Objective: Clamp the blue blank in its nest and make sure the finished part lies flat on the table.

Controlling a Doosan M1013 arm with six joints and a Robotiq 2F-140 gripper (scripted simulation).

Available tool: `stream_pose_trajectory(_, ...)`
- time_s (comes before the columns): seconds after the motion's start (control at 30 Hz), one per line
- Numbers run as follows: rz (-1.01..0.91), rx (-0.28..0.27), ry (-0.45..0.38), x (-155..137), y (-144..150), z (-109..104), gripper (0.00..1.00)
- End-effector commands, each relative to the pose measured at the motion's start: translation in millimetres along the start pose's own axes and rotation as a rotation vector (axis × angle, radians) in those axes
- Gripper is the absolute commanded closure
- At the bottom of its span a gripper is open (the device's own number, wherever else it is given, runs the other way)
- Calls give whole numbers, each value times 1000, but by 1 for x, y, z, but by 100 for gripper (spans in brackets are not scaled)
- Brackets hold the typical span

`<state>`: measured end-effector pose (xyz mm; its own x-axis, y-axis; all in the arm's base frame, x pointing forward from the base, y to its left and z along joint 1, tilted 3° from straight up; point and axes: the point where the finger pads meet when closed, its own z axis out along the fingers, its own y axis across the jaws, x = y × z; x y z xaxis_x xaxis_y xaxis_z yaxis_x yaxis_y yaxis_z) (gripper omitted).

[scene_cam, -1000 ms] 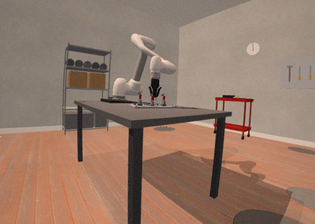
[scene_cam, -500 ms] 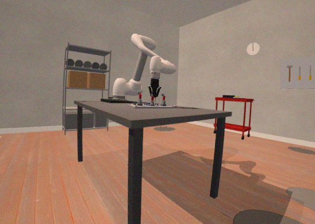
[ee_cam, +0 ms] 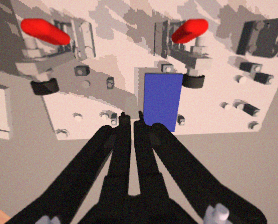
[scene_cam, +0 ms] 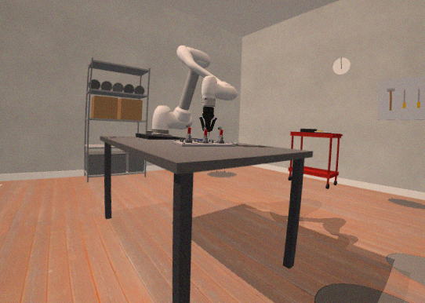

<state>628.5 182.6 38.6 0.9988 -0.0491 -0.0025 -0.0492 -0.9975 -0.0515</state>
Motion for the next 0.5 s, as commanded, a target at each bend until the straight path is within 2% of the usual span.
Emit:
stream_pose_trajectory(0.0, -1, 1, 1, -1, 2, 1, 100)
stream_pose_trajectory(0.47, -1, 1, 1, -1, 6, 1, 100)
